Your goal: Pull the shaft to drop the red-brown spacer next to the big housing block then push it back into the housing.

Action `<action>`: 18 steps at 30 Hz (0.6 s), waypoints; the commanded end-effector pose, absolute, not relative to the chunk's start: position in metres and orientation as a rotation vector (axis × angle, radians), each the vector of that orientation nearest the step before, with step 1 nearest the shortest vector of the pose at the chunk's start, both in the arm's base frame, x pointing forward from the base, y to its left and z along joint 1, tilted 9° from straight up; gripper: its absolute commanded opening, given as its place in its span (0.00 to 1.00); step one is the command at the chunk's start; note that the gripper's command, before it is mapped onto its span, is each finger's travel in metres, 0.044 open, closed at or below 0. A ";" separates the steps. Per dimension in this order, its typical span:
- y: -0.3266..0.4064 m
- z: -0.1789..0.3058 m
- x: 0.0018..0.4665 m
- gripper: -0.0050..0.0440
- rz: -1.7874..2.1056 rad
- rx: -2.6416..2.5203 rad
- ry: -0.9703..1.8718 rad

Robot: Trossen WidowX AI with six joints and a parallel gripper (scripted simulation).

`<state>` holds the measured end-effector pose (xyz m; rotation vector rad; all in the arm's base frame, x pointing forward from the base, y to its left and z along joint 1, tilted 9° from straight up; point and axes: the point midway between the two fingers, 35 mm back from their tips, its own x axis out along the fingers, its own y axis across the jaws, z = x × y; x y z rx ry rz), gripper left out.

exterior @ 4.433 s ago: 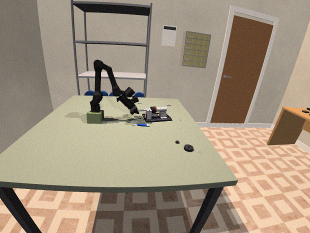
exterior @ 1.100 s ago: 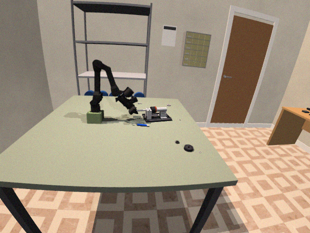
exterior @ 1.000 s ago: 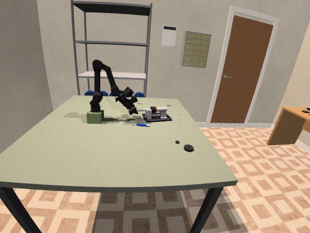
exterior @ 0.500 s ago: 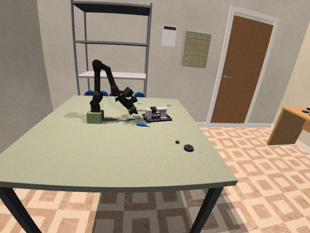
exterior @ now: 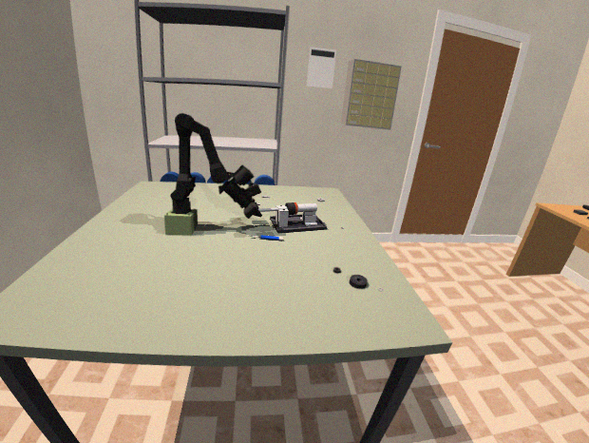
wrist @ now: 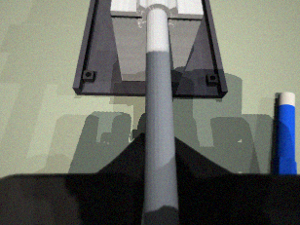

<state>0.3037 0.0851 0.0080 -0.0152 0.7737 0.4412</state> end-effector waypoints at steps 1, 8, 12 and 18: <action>0.084 0.016 0.306 0.00 0.443 -0.020 0.743; 0.084 0.016 0.306 0.00 0.443 -0.020 0.743; 0.084 0.016 0.305 0.00 0.443 -0.020 0.743; 0.083 0.016 0.305 0.00 0.443 -0.020 0.743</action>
